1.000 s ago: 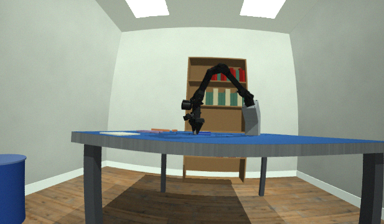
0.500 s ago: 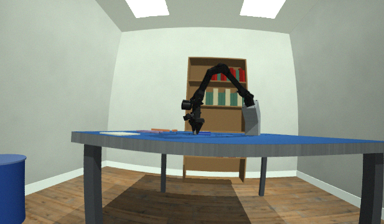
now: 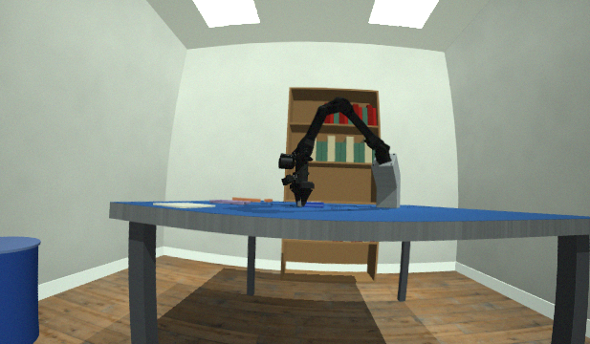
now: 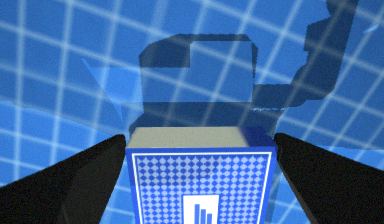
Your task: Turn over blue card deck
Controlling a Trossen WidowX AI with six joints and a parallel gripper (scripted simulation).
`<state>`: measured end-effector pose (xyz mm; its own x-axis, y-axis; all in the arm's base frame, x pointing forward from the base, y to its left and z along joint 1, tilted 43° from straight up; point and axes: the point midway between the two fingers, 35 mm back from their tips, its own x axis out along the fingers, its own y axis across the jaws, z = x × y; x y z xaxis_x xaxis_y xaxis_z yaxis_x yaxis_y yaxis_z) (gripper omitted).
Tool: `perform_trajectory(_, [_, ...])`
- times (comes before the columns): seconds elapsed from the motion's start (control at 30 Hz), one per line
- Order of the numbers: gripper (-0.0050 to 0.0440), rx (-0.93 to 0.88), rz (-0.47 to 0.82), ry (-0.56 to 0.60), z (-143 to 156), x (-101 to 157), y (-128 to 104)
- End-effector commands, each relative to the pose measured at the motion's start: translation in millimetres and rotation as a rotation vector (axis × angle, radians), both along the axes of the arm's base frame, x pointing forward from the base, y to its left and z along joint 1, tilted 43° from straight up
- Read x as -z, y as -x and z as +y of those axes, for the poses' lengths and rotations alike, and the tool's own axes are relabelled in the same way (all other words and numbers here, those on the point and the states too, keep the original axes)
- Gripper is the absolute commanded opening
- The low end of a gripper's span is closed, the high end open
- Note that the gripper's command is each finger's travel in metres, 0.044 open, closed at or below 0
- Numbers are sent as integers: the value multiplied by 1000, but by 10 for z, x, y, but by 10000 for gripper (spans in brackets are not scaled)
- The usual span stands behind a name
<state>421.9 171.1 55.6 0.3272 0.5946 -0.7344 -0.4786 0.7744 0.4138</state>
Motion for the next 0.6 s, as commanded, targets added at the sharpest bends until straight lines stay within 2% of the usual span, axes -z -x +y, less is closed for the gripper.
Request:
perform_trajectory(0.0, [415,4,-14,0,20,-47,-34])
perform_trajectory(0.57, [415,4,-14,0,35,-26,-42])
